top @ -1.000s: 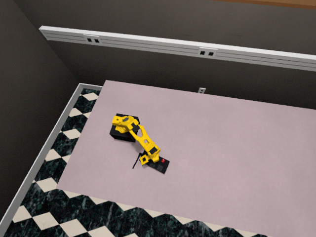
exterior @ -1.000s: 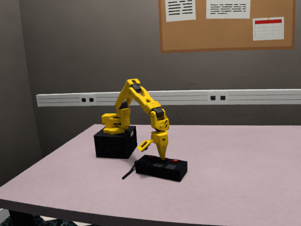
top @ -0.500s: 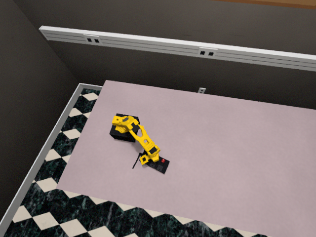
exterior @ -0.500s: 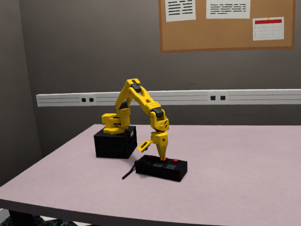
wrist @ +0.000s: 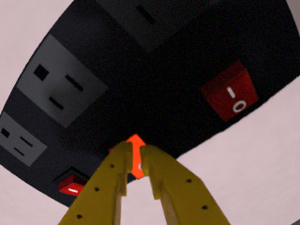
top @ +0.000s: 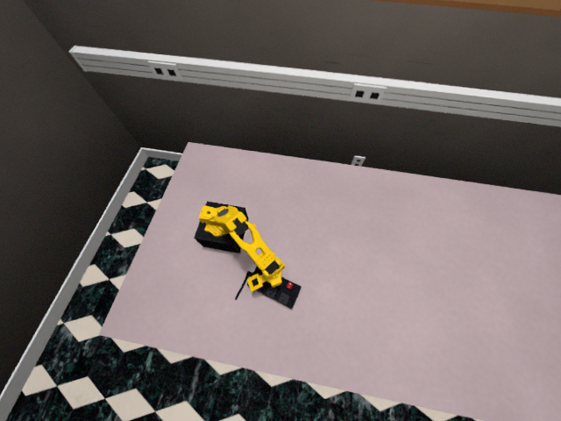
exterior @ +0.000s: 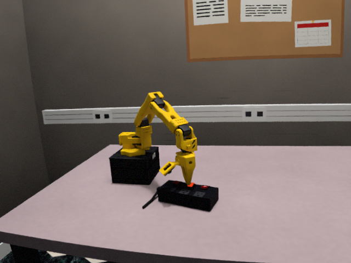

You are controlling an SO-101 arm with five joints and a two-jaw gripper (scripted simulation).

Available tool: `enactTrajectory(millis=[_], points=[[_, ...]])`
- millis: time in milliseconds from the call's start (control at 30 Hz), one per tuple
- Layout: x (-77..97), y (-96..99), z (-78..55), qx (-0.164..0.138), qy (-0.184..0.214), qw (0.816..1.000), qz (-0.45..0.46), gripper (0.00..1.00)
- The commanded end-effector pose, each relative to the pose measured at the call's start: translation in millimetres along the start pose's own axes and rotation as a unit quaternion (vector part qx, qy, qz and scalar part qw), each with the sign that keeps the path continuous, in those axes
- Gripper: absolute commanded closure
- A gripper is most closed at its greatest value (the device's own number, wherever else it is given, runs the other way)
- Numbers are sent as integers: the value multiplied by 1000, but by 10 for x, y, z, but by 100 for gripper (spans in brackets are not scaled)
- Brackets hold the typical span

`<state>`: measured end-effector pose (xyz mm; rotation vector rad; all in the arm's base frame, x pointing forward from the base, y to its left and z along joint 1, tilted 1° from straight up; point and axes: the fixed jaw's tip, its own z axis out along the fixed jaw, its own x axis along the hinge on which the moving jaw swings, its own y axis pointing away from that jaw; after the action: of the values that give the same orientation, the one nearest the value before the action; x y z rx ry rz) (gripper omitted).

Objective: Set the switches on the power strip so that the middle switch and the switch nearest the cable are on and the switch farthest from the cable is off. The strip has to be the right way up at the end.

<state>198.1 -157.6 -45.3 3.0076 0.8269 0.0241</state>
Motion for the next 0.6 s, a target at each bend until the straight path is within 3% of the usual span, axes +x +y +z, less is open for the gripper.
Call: enactTrajectory(millis=[0, 567], points=[[3, 1, -39, 8, -3, 1000, -2, 100], [-8, 15, -105, 8, -3, 1000, 0, 100]])
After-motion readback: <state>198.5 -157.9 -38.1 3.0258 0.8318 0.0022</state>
